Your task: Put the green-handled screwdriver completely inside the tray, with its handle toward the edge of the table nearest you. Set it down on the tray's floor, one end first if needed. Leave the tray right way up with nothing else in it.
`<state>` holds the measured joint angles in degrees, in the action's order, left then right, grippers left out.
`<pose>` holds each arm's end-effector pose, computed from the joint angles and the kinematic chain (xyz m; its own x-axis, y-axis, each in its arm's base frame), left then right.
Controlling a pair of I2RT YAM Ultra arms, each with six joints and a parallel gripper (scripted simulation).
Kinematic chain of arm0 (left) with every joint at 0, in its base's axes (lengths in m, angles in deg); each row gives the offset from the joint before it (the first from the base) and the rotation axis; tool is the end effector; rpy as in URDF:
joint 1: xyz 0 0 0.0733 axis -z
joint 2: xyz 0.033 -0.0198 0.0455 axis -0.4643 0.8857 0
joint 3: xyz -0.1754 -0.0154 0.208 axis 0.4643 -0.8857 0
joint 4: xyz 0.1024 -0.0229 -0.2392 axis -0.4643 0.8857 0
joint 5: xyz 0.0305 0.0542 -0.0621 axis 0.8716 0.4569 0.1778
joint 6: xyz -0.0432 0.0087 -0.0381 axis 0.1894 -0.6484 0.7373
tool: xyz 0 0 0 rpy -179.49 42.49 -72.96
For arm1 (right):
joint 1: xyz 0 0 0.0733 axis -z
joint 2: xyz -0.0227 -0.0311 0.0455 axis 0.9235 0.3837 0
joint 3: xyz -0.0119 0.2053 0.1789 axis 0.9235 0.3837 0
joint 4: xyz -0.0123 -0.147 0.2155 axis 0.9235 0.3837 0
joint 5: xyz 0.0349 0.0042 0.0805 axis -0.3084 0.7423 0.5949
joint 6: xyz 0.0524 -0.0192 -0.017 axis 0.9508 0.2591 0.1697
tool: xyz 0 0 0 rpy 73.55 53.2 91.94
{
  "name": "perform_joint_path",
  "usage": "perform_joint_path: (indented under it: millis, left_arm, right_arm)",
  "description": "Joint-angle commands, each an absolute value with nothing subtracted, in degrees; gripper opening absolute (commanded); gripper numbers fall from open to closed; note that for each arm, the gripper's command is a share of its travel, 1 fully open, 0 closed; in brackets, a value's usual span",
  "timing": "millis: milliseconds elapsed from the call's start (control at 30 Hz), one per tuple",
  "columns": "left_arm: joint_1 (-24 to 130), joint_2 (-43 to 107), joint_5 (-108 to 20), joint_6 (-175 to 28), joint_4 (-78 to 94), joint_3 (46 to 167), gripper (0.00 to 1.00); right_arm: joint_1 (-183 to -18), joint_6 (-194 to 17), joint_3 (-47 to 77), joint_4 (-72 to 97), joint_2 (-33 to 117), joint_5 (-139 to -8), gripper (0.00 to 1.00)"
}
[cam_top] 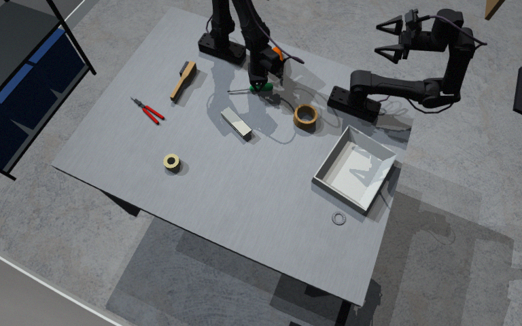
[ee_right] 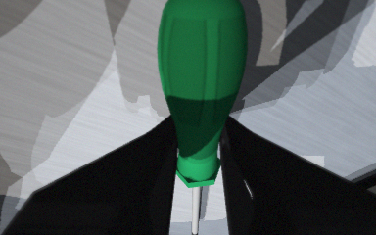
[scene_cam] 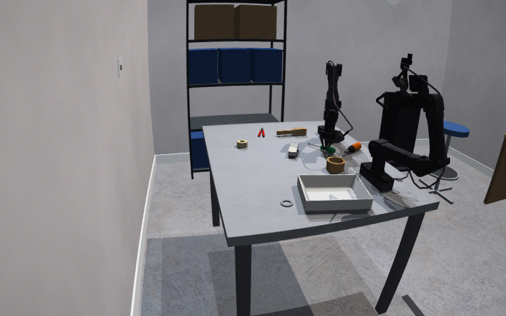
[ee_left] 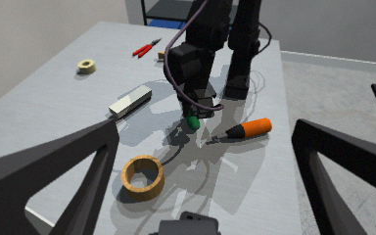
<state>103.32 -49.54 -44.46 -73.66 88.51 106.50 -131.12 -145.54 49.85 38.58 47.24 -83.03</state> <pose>-0.0284 0.1063 0.3573 -0.0804 0.1995 -0.9766 0.9782 0.2038 -0.0389 0.1055 0.2069 0.1150 0.5050 -0.8631 0.0014 -0.8514 -0.4984 -0.1633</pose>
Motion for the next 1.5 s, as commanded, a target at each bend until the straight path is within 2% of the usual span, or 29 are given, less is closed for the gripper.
perform_joint_path:
  millis: [0, 333, 433, 1000, 1033, 1067, 1400, 1467]
  left_arm:
    - [103.1, -49.4, -44.4, -73.9, 88.7, 107.2, 1.00]
    - [103.1, -49.4, -44.4, -73.9, 88.7, 107.2, 1.00]
    - [103.1, -49.4, -44.4, -73.9, 88.7, 107.2, 1.00]
    - [103.1, -49.4, -44.4, -73.9, 88.7, 107.2, 1.00]
    - [103.1, -49.4, -44.4, -73.9, 88.7, 107.2, 1.00]
    - [103.1, -49.4, -44.4, -73.9, 88.7, 107.2, 1.00]
    - [103.1, -49.4, -44.4, -73.9, 88.7, 107.2, 1.00]
    - [103.1, -49.2, -43.9, -73.5, 87.4, 107.9, 0.77]
  right_arm:
    - [-131.7, -145.0, 50.6, 35.9, 47.8, -83.4, 0.17]
    - [-131.7, -145.0, 49.9, 35.7, 47.6, -83.3, 0.17]
    - [-131.9, -144.8, 49.9, 35.9, 46.7, -83.4, 0.51]
    - [-134.3, -142.7, 48.2, 41.9, 40.8, -83.3, 0.52]
    - [-133.2, -143.9, 47.5, 42.3, 41.5, -83.2, 0.63]
    - [-132.9, -144.3, 46.9, 42.8, 41.6, -83.3, 0.65]
    - [-134.0, -142.6, 40.0, 56.3, 34.7, -83.9, 0.65]
    - [-133.7, -140.5, 39.7, 57.9, 34.1, -83.4, 0.65]
